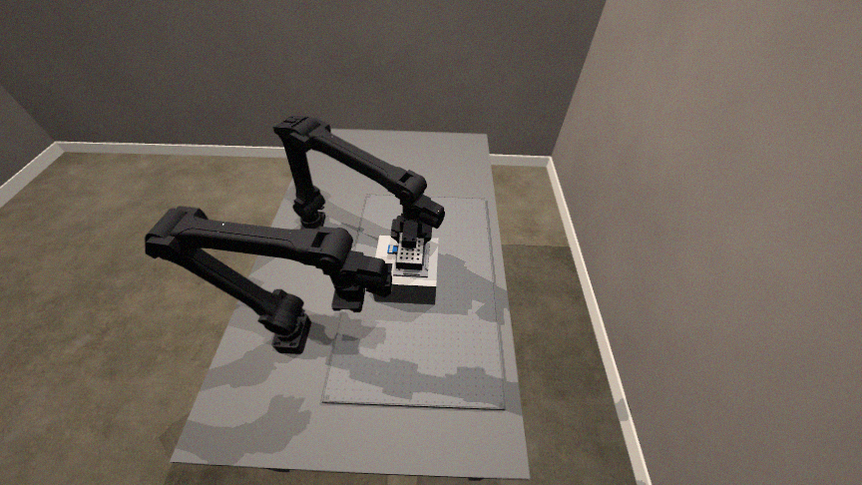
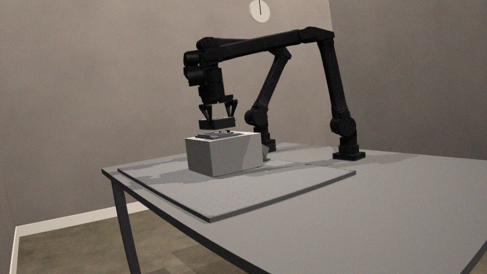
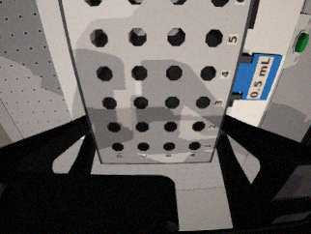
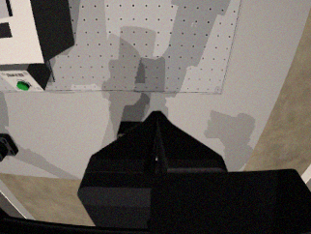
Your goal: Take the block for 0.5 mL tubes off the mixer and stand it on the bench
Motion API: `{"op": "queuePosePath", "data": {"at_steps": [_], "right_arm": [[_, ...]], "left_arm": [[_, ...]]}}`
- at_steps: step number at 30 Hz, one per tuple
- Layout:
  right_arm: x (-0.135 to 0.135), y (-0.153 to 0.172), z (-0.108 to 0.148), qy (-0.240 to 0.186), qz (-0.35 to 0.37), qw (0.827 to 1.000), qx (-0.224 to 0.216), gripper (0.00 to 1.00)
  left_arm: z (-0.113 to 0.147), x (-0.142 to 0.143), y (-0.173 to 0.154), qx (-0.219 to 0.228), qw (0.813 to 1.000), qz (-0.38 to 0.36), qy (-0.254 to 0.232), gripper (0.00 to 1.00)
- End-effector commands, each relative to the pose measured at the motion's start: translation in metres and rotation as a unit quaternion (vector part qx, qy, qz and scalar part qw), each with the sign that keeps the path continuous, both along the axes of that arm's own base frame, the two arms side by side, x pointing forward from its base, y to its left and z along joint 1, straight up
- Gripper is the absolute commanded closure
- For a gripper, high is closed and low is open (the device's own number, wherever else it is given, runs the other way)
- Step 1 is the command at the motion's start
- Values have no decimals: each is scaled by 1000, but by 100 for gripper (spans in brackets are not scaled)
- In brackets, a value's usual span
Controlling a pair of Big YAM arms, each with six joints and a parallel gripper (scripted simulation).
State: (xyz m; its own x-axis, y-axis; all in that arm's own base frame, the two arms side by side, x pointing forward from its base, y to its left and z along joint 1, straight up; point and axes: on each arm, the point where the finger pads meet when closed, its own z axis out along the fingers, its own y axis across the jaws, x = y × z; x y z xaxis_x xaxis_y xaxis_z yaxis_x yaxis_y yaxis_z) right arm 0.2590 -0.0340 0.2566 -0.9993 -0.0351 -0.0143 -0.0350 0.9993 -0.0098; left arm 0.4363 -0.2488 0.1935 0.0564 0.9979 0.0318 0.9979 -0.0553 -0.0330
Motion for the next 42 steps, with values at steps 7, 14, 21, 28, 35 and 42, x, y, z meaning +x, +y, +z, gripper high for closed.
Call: {"op": "queuePosePath", "data": {"at_steps": [7,14,21,28,35,42], "right_arm": [[4,2,12,-9,10,1000,0,100],[4,2,12,-8,10,1000,0,100],[4,2,12,-9,10,1000,0,100],[4,2,12,-8,10,1000,0,100],[4,2,11,-8,10,1000,-1,100],[4,1,11,-8,10,1000,-1,100]], "left_arm": [[71,31,-11,-45,996,9,-79,100],[47,24,-19,-33,998,0,-57,100],[47,16,-15,-31,998,0,-55,100],[42,10,-10,-27,998,0,-48,100],[37,1,15,-8,999,19,-34,100],[51,6,28,-19,998,8,-51,100]]}}
